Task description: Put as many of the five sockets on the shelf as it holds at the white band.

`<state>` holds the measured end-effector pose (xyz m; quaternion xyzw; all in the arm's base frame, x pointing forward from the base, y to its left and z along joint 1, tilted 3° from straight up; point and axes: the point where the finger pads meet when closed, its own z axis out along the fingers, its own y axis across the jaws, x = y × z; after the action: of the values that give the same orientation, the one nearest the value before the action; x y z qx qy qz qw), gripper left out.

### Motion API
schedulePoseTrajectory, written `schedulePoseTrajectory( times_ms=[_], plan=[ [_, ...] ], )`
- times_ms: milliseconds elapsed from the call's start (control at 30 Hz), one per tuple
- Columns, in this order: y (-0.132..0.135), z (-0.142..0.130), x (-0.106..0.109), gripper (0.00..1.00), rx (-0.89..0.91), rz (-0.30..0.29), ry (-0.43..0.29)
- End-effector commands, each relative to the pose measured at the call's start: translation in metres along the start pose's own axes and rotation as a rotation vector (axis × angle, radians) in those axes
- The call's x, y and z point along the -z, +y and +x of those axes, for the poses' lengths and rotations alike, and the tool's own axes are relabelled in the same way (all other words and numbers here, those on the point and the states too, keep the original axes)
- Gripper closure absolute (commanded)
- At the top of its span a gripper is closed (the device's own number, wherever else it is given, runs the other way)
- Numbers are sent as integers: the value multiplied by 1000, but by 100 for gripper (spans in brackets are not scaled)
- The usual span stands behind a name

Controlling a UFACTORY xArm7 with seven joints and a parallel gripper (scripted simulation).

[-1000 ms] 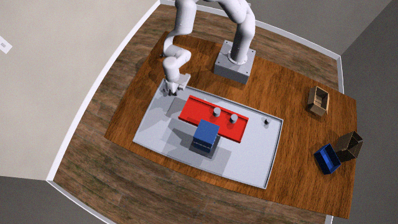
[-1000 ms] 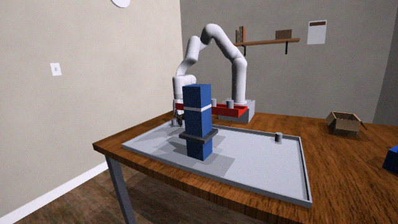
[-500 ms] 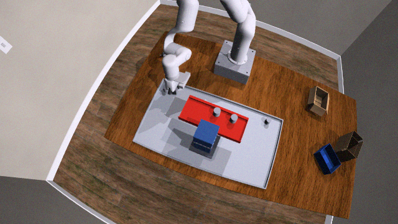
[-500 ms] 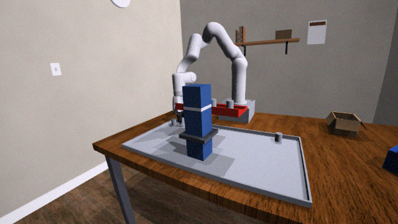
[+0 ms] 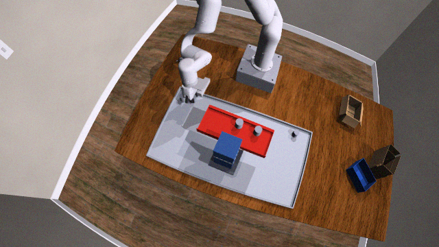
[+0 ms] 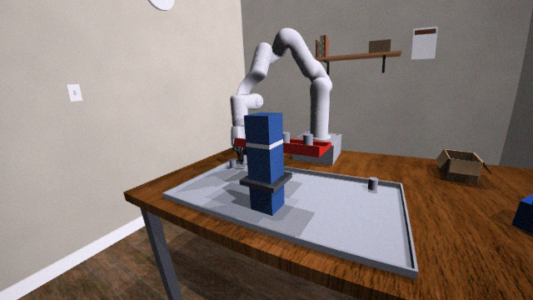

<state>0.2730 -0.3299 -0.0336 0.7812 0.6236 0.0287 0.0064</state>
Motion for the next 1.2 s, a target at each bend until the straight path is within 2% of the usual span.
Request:
schedulePoseTrajectory(
  times_ms=[0,167,467,1167],
  plan=[
    [1,-1,1,100,0,-3,-3],
    [1,-1,5,100,0,-3,-3],
    [1,-1,31,100,0,-3,-3],
    [0,-1,33,100,0,-3,-3]
  ],
)
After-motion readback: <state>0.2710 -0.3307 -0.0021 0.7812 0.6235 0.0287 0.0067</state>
